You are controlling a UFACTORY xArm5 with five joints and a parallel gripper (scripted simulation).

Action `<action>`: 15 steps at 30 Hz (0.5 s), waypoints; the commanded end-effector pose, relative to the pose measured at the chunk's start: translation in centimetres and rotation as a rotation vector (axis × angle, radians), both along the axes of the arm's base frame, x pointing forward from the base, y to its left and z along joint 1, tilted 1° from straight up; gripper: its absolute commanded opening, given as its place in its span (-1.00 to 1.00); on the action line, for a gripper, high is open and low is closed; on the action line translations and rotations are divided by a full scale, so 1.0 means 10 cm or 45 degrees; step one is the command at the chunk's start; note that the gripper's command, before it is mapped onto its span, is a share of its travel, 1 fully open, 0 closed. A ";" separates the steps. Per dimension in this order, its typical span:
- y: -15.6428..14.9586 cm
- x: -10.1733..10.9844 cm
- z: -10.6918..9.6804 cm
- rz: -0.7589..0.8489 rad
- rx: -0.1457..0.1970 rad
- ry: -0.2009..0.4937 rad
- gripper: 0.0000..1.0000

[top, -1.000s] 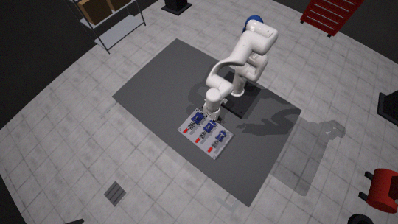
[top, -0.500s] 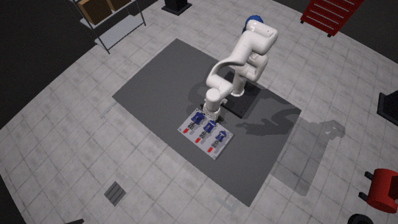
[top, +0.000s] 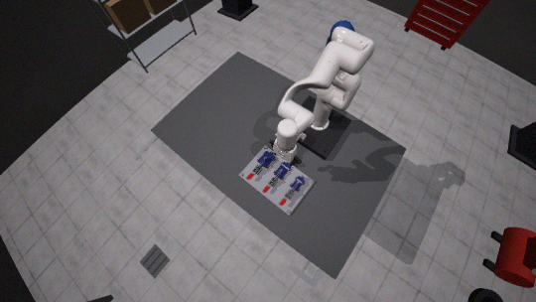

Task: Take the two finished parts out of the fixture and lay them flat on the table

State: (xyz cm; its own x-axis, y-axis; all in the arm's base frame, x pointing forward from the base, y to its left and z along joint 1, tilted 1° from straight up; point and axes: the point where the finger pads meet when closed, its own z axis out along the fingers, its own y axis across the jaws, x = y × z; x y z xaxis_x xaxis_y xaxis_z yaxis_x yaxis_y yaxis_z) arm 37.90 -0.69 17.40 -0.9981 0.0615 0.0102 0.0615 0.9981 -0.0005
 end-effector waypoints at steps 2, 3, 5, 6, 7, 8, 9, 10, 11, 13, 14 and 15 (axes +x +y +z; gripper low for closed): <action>0.00 0.01 0.01 0.000 0.000 -0.005 1.00; 0.00 0.01 0.01 0.000 0.000 -0.005 1.00; 0.00 0.01 0.01 0.000 0.000 -0.005 1.00; 0.00 0.01 0.01 0.000 0.000 -0.005 1.00; 0.00 0.01 0.01 0.000 0.000 -0.005 1.00; 0.00 0.01 0.01 0.000 0.000 -0.005 1.00; 0.00 0.01 0.01 0.000 0.000 -0.005 -0.03; 0.00 0.01 0.01 0.000 0.000 -0.005 -0.03; 0.00 0.01 0.01 0.000 0.000 -0.005 -0.03; 0.00 0.01 0.01 0.000 0.000 -0.005 -0.03; 0.00 0.01 0.01 0.000 0.000 -0.005 -0.03; 0.00 0.01 0.01 0.000 0.000 -0.005 -0.03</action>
State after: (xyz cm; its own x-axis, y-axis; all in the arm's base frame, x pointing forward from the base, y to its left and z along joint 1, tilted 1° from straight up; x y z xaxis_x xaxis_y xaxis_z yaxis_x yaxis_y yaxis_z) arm 37.89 -0.69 17.40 -0.9981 0.0615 0.0103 0.0615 0.9981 -0.0005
